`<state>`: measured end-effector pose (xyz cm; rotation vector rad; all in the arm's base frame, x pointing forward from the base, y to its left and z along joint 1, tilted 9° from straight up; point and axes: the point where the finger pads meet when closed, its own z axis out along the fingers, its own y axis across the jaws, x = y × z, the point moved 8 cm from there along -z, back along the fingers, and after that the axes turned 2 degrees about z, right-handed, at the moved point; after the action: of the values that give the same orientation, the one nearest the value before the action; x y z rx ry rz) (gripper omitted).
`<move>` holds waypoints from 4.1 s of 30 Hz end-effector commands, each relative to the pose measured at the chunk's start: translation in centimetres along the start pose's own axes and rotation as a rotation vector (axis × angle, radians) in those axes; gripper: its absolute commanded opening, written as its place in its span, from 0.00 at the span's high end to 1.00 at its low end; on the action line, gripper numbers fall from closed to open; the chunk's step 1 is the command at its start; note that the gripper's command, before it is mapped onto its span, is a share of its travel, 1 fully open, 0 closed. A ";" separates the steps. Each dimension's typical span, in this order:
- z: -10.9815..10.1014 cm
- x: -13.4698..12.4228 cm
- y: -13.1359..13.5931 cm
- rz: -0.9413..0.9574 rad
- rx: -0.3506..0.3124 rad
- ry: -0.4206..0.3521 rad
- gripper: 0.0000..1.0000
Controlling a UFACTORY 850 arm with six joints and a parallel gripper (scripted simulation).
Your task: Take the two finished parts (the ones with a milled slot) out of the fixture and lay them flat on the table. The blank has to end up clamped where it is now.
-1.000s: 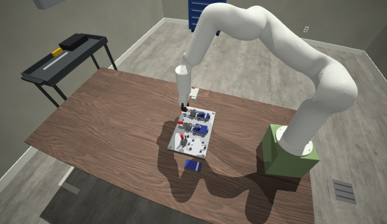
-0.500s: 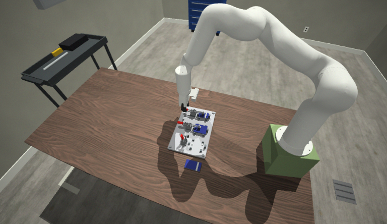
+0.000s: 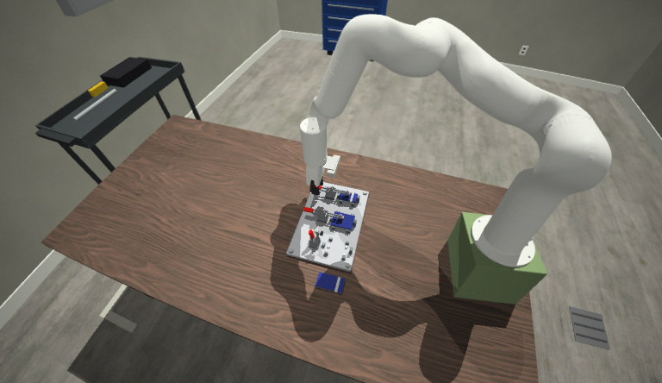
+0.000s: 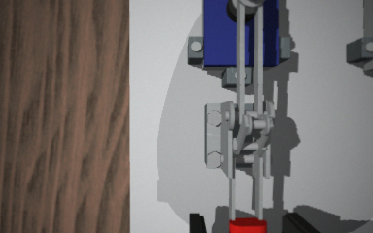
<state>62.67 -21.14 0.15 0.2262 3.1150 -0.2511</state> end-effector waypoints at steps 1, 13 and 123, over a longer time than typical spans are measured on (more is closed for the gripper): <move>0.2 -0.2 0.0 0.000 0.001 -0.003 0.52; 0.2 -0.2 0.0 0.000 0.001 -0.003 0.52; -2.4 1.9 -0.1 0.000 0.001 -0.003 1.00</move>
<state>61.01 -20.63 2.25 0.2258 3.1127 -0.2509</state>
